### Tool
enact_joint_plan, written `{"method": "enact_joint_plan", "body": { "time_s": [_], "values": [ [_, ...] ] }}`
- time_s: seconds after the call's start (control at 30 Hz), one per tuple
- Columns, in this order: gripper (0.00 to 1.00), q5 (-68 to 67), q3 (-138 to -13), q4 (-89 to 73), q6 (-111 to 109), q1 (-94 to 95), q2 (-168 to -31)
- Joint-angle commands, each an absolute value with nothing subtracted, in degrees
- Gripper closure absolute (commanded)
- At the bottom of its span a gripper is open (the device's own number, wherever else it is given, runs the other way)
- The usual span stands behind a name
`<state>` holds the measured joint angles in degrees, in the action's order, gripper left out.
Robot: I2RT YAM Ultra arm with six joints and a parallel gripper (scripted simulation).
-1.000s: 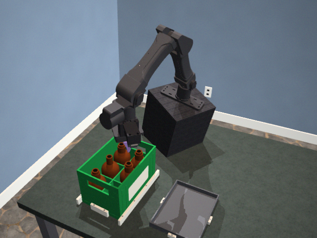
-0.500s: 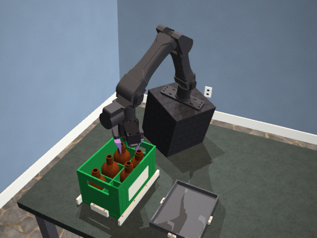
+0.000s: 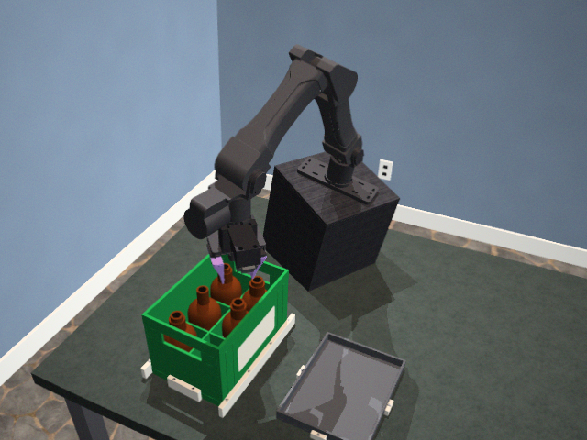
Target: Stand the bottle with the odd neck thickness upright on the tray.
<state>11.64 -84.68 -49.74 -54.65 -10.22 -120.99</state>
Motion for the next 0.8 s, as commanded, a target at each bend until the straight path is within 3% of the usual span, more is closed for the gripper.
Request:
{"method": "enact_joint_plan", "body": {
  "time_s": [0.0,0.77],
  "values": [
    [0.39,12.08,-83.51,-49.92,-55.01,-11.07,-119.32],
    [0.39,12.07,-83.44,-49.10,-54.94,-11.05,-119.43]
  ]
}}
